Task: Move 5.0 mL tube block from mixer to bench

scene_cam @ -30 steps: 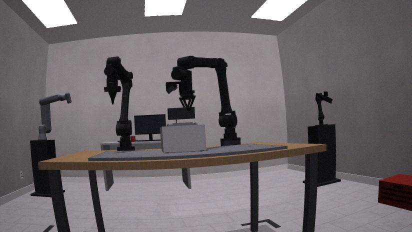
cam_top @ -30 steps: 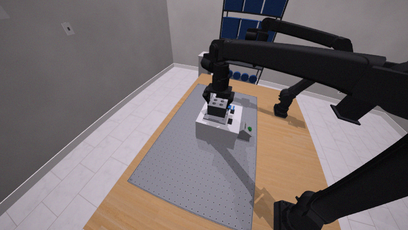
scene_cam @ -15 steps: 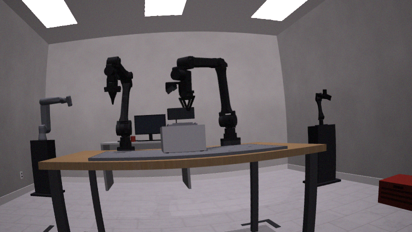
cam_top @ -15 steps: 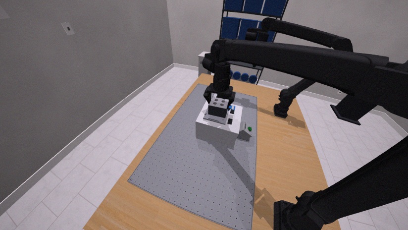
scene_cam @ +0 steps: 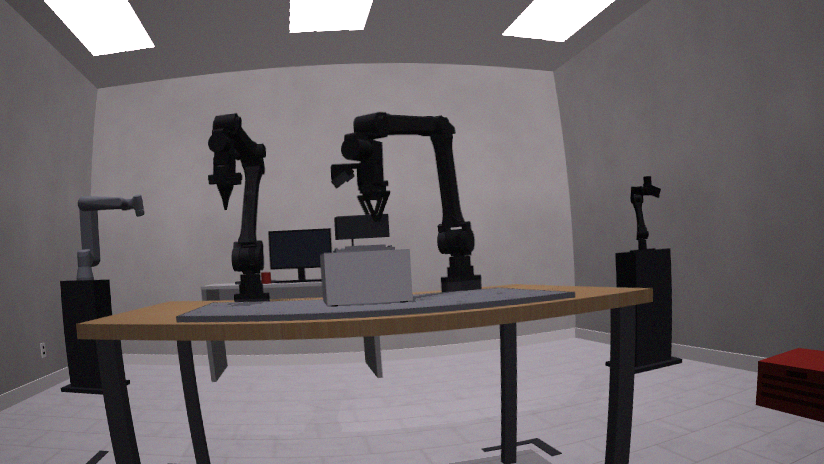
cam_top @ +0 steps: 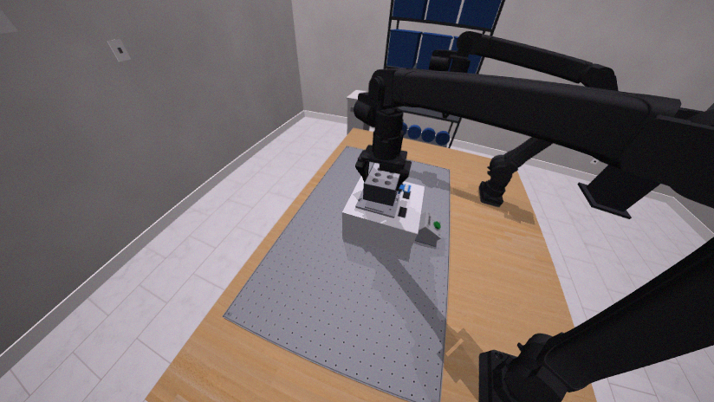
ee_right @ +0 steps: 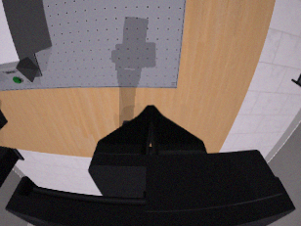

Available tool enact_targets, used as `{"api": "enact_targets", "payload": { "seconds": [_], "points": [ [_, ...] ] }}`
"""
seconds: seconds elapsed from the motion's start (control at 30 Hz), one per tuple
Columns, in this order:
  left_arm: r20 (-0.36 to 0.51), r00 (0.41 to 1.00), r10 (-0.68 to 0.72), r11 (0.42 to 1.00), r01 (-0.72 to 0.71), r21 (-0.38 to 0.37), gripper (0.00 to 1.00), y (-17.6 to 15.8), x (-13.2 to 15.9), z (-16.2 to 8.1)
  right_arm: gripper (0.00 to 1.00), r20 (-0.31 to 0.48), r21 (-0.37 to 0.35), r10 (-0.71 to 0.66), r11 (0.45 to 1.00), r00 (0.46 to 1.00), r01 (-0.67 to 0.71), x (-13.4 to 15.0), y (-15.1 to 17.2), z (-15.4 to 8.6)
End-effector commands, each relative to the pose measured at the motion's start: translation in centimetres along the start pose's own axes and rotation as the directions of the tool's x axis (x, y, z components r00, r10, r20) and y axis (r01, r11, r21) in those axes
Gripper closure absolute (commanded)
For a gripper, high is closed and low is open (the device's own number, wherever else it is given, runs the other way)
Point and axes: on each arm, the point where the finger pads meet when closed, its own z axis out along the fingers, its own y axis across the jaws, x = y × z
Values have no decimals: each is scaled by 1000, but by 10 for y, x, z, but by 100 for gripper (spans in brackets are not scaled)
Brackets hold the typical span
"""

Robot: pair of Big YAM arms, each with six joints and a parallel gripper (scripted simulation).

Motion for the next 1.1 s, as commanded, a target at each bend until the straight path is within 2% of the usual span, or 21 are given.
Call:
{"api": "enact_targets", "payload": {
  "seconds": [0.0, 0.13, 0.4, 0.6, 0.97, 1.07],
  "points": [
    [69, 997, -14, 998, 19, -67, 100, 4, 0, -46, 100, 33, 3, -6, 1000, 999, 6, -5, 2, -15],
    [67, 998, -15, 998, 20, -67, 100, 2, 2, -45, 100, 45, 5, -6, 1000, 999, 5, -7, 2, -20],
    [95, 995, -12, 994, 22, -110, 100, 10, -5, -62, 100, 56, 7, -5, 1000, 998, 5, -9, 1, -24],
    [95, 995, -11, 993, 22, -113, 100, 16, -10, -60, 100, 60, 8, -5, 1000, 998, 5, -9, 1, -26],
    [72, 997, 7, 996, -1, -89, 100, 14, -23, -39, 100, 72, 10, -5, 1000, 997, 4, -11, 1, -31],
    [76, 997, 10, 996, -3, -94, 100, 10, -22, -40, 100, 75, 10, -5, 1000, 997, 4, -11, 1, -32]
  ]
}}
